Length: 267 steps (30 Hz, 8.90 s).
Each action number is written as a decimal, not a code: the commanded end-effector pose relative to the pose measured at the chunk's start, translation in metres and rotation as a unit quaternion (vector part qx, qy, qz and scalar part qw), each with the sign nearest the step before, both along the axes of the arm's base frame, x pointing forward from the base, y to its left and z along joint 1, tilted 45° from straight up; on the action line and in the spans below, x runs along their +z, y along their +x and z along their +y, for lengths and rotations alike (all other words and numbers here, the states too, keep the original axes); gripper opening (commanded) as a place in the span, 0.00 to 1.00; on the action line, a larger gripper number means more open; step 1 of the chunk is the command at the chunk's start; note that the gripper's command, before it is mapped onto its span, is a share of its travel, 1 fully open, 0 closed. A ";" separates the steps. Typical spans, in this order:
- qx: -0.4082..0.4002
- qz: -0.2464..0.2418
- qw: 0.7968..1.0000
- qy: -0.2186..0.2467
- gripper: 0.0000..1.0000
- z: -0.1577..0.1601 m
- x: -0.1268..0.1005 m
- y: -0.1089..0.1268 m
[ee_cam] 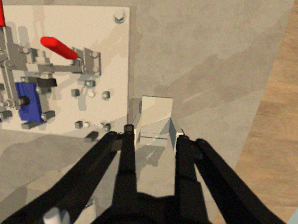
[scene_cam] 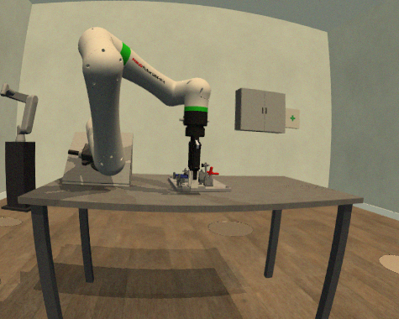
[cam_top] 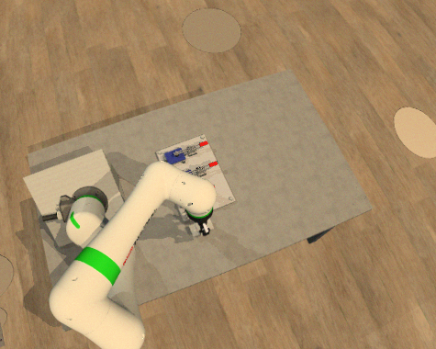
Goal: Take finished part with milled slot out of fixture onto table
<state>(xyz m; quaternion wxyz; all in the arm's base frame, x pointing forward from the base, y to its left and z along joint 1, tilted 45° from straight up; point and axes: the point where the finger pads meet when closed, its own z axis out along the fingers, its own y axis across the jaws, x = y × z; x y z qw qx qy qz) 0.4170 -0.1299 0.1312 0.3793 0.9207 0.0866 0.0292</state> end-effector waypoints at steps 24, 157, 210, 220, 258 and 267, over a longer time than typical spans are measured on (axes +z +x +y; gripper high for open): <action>0.000 0.000 1.000 0.000 0.00 -0.012 -0.012 0.002; 0.000 0.000 1.000 0.000 0.47 -0.017 -0.017 0.003; 0.000 0.000 1.000 0.000 0.47 0.034 0.035 -0.006; 0.000 0.000 1.000 0.000 0.47 0.051 0.052 -0.008; 0.000 0.000 1.000 0.000 0.47 0.052 0.054 -0.009; 0.000 0.000 1.000 0.000 0.47 0.053 0.054 -0.009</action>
